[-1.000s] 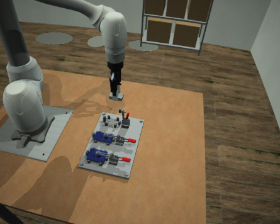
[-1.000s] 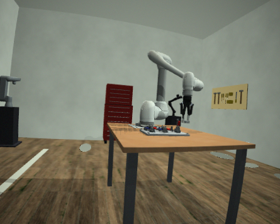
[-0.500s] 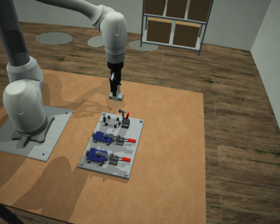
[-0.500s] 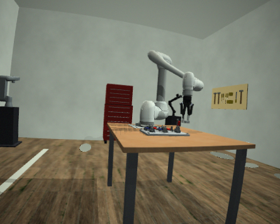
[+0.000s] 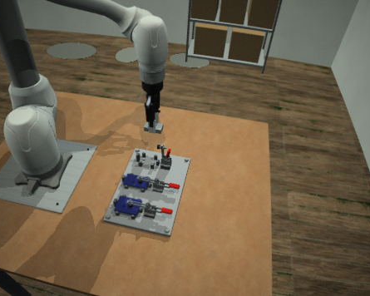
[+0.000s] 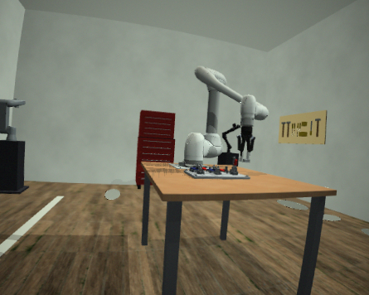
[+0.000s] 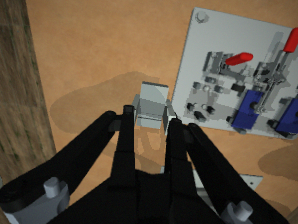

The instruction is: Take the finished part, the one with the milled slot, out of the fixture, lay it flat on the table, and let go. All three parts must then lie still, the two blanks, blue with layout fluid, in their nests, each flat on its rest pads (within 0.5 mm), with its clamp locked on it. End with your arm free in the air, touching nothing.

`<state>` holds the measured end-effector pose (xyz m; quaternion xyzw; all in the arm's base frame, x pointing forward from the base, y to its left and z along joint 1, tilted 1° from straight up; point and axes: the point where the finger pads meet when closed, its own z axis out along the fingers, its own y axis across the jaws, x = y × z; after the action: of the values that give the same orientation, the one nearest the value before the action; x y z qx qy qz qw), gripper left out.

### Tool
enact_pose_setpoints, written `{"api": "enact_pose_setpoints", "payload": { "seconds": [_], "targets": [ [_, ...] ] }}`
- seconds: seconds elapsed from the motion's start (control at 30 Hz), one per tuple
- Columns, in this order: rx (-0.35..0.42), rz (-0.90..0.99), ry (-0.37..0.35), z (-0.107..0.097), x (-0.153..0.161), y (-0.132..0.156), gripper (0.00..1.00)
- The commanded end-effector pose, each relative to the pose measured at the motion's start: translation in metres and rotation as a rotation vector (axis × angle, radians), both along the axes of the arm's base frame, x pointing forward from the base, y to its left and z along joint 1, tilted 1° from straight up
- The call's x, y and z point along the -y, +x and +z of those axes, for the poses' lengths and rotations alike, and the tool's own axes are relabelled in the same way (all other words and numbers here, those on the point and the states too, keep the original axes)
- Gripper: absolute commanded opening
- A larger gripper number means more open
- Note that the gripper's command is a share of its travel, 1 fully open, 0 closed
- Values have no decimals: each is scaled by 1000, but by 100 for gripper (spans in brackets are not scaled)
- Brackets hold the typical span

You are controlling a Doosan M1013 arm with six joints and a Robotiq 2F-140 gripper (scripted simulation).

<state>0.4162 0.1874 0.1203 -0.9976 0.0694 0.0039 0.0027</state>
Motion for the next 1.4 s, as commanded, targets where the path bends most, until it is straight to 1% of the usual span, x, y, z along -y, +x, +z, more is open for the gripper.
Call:
{"api": "enact_pose_setpoints", "payload": {
  "seconds": [0.0,0.23,0.37,0.73,0.8,1.2,1.3,1.37],
  "targets": [
    [0,0,0,-1,0,0,0],
    [0,0,0,-5,0,0,0],
    [0,0,0,-11,0,0,0],
    [0,0,0,-36,0,0,0],
    [0,0,0,-36,0,0,0],
    [0,0,0,-65,0,-1,0],
    [0,0,0,-70,0,-1,0],
    [0,0,0,-70,0,-1,0]
  ]
}}
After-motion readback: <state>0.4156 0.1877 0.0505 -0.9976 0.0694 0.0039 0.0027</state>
